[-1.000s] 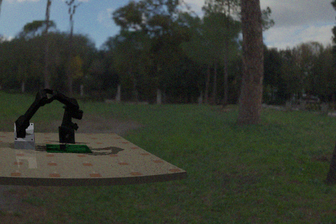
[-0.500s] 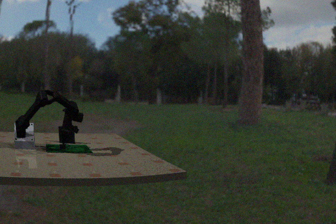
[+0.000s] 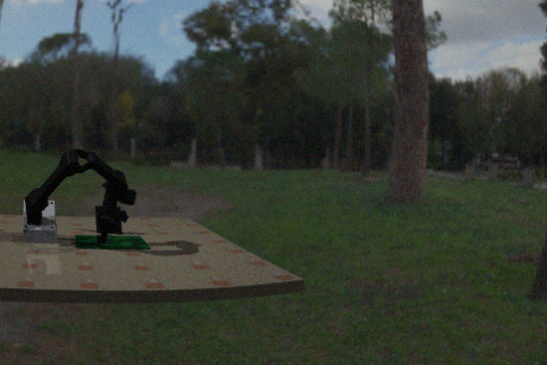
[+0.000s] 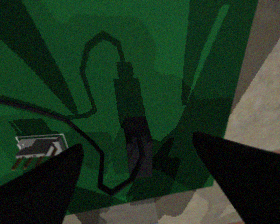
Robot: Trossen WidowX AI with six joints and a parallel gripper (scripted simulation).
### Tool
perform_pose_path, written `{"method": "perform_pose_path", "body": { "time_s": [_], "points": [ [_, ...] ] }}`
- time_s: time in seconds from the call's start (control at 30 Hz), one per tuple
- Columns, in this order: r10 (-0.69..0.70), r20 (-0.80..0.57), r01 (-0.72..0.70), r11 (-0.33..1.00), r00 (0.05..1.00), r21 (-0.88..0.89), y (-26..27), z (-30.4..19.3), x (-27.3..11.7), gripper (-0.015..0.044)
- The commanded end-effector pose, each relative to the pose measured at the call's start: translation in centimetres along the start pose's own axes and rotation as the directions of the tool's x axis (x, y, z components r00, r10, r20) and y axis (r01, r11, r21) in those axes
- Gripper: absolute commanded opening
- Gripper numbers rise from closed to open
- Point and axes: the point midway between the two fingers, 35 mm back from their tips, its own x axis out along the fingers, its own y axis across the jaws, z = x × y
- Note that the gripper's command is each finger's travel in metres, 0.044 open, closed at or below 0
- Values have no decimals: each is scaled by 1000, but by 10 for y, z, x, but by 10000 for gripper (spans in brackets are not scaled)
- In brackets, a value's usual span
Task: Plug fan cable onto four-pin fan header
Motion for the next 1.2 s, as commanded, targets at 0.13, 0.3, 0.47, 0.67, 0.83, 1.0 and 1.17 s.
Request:
{"method": "perform_pose_path", "body": {
  "time_s": [0.13, 0.3, 0.47, 0.67, 0.83, 1.0, 1.17],
  "points": [
    [0, 2, 0, 1000, 1000, -1, 0, 0, -1, 256],
    [0, 2, 0, 1000, 1000, -1, 0, 0, -1, 223],
    [0, 2, 0, 1000, 1000, -1, 0, 0, -1, 190],
    [0, 2, 0, 1000, 1000, -1, 0, 0, -1, 150],
    [0, 2, 0, 1000, 1000, -1, 0, 0, -1, 116],
    [0, 2, 0, 1000, 1000, -1, 0, 0, -1, 83],
    [0, 2, 0, 1000, 1000, -1, 0, 0, -2, 30]
  ]
}}
